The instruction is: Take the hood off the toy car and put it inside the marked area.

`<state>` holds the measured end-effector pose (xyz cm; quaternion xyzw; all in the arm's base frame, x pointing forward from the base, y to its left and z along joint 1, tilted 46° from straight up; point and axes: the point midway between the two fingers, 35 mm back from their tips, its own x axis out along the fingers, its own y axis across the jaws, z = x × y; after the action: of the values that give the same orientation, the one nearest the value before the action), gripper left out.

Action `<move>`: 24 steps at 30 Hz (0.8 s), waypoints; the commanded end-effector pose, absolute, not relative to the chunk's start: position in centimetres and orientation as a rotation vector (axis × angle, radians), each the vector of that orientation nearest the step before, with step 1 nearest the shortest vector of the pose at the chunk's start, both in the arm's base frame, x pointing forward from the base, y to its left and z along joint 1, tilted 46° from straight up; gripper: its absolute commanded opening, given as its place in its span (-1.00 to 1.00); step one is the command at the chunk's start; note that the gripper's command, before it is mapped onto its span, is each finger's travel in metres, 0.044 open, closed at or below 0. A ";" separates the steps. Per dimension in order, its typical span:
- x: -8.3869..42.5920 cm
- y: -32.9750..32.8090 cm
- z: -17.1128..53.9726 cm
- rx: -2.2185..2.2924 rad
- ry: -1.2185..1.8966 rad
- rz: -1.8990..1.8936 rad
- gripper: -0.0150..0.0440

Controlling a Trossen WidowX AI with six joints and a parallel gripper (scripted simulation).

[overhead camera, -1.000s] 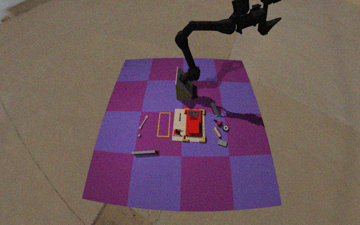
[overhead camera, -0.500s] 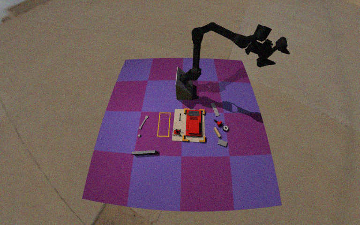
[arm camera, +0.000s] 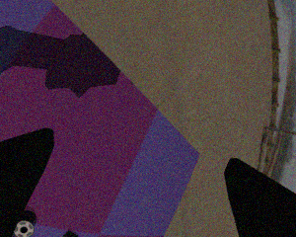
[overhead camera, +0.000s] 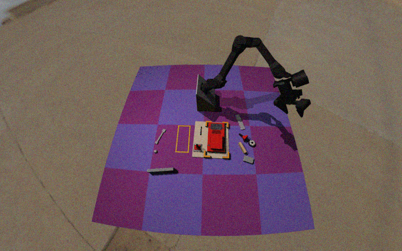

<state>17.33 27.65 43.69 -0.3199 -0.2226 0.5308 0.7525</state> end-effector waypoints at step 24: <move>32.7 13.5 8.8 0.302 1.350 0.847 1.00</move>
<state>33.20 15.92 11.59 0.0429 0.5318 0.4276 0.7297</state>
